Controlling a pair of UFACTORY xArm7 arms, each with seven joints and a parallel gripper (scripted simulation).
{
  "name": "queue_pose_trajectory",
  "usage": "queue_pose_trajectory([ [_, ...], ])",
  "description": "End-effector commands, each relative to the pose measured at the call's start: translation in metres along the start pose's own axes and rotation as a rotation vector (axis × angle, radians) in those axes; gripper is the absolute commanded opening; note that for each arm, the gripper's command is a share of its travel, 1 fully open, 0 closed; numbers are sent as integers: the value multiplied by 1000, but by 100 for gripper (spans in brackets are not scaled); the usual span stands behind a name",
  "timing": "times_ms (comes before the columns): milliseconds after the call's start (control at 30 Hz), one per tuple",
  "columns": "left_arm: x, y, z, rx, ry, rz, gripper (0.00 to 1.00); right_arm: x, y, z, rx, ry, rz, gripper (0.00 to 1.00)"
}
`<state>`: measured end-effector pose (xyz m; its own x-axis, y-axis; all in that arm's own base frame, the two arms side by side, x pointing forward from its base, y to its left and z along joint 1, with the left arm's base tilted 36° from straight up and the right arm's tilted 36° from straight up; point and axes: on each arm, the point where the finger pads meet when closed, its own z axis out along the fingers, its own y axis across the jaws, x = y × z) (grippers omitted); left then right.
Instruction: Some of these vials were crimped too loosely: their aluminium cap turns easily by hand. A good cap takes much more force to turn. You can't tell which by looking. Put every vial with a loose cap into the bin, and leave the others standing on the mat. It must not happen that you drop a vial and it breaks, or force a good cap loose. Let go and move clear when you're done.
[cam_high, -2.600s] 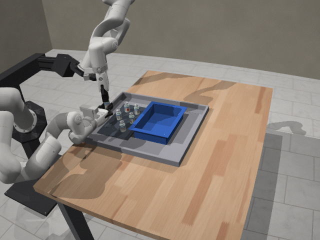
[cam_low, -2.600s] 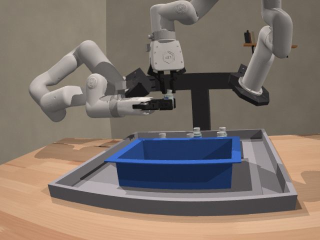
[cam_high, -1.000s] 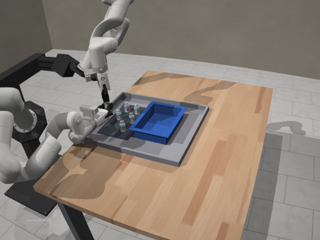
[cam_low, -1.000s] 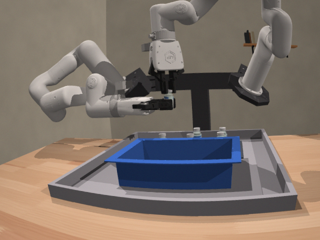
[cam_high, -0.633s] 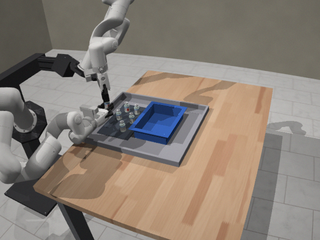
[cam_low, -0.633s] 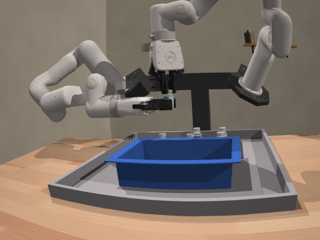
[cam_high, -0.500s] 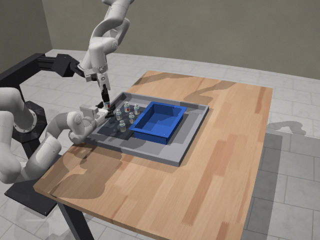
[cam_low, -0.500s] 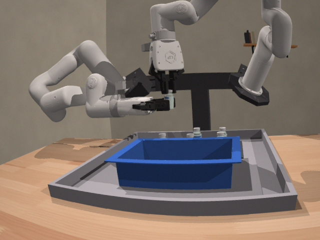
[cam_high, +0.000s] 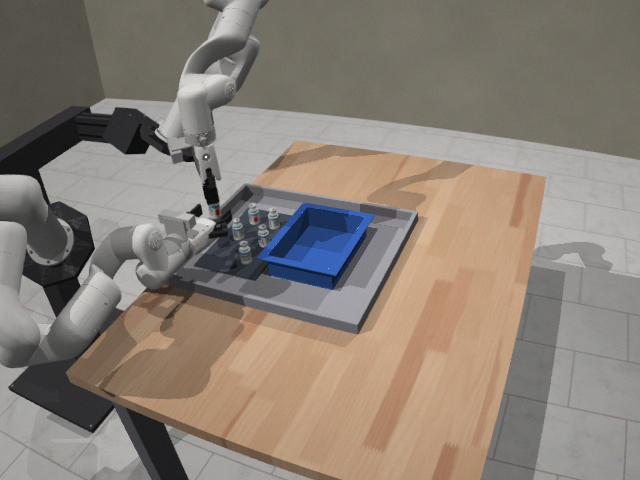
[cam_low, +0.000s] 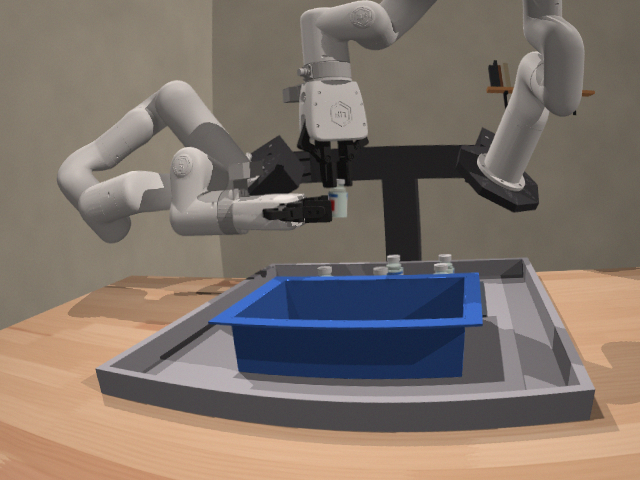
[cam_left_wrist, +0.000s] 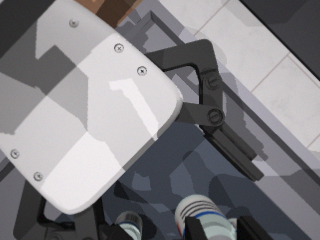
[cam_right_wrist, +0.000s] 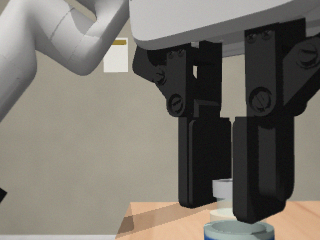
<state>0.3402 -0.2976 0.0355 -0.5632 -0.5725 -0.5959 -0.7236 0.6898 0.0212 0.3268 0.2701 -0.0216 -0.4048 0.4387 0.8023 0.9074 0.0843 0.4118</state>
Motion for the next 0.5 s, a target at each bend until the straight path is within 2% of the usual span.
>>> queue_pose_trajectory([
  [0, 1, -1, -2, 5, 2, 1, 23, 2, 0, -13, 1, 2, -3, 100],
  [333, 1, -1, -2, 5, 2, 1, 23, 2, 0, -46, 1, 2, -3, 100],
  [400, 1, -1, -2, 5, 2, 1, 23, 2, 0, -46, 1, 2, -3, 100],
  [433, 1, -1, -2, 5, 2, 1, 23, 2, 0, -36, 0, 1, -2, 100],
  [467, 1, -1, -2, 5, 2, 1, 23, 2, 0, -39, 0, 1, -2, 100],
])
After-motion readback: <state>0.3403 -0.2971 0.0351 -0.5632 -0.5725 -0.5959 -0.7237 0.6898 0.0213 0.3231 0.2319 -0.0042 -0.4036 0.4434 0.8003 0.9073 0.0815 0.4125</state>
